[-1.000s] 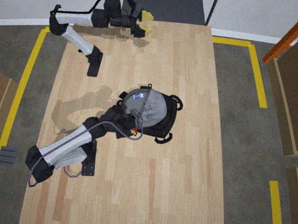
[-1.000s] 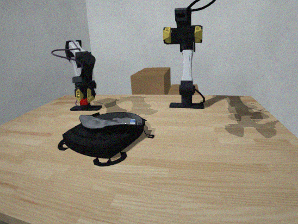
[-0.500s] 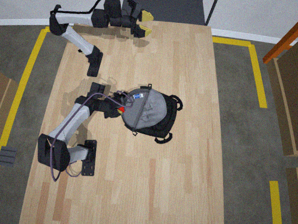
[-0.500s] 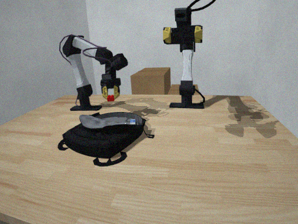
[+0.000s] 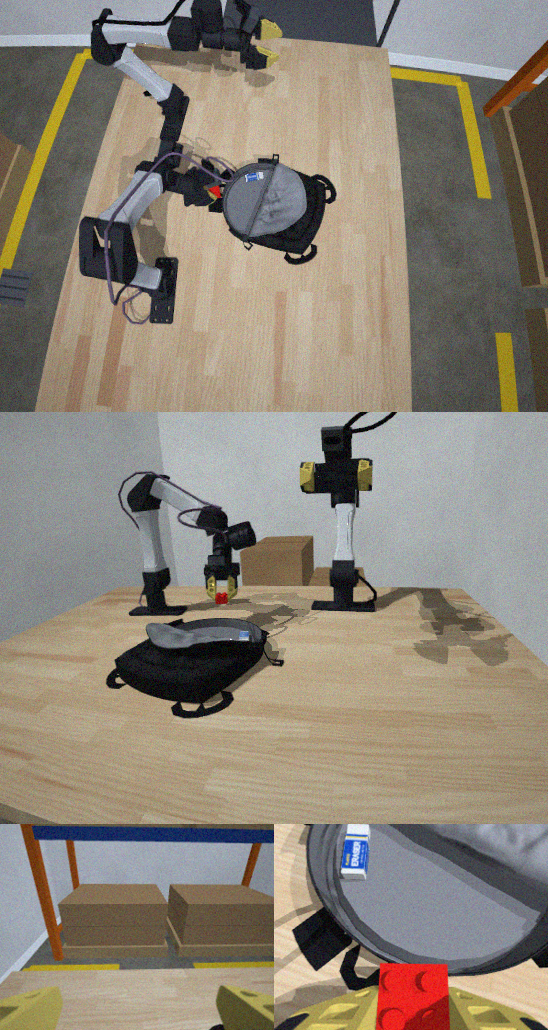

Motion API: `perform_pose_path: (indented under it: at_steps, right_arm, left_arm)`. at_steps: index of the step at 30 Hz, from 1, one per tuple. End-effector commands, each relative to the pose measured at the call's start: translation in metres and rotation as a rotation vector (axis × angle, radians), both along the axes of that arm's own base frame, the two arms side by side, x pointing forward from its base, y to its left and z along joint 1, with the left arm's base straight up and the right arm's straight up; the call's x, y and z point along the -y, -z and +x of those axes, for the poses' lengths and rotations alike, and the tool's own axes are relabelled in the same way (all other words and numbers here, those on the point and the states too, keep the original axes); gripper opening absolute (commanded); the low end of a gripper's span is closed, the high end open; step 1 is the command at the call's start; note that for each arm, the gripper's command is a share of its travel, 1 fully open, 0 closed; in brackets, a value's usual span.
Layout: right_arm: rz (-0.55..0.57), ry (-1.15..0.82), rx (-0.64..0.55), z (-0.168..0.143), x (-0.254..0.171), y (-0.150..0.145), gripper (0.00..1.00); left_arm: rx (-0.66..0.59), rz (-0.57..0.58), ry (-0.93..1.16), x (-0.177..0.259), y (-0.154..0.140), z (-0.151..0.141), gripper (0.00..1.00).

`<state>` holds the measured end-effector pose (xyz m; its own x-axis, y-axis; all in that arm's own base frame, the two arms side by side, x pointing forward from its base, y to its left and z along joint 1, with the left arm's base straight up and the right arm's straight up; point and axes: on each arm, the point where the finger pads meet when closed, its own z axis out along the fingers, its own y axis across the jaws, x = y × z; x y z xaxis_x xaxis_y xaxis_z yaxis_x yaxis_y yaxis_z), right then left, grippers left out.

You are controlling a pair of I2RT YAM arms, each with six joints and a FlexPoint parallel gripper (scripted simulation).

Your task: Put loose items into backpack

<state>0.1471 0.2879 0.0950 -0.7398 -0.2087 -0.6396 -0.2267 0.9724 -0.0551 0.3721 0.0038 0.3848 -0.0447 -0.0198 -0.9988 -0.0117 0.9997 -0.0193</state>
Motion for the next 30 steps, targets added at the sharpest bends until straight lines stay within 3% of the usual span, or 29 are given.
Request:
perform_pose_path:
  at_steps: [1, 2, 8, 11, 16, 17, 30]
  right_arm:
    - [0.108, 0.015, 0.026, 0.002, -0.016, -0.017, 0.26]
    - [0.048, 0.016, 0.017, 0.001, -0.009, 0.004, 0.26]
    - [0.05, 0.014, 0.013, 0.0, -0.01, 0.02, 0.26]
    - [0.099, 0.012, 0.021, 0.001, -0.023, 0.009, 0.26]
    - [0.085, 0.012, 0.02, 0.001, -0.024, 0.013, 0.26]
    - [0.123, 0.012, 0.025, 0.001, -0.025, 0.001, 0.26]
    - [0.068, 0.009, 0.014, -0.002, -0.019, 0.01, 0.26]
  left_arm:
    - [0.044, 0.002, 0.007, 0.0, -0.016, -0.001, 0.9]
    - [0.044, 0.002, 0.007, 0.0, -0.016, -0.001, 0.9]
    - [0.044, 0.002, 0.007, 0.0, -0.016, -0.001, 0.9]
    - [0.044, 0.002, 0.007, 0.0, -0.016, -0.001, 0.9]
    - [0.044, 0.002, 0.007, 0.0, -0.016, -0.001, 0.9]
    - [0.044, 0.002, 0.007, 0.0, -0.016, -0.001, 0.9]
    - [0.044, 0.002, 0.007, 0.0, -0.016, -0.001, 0.9]
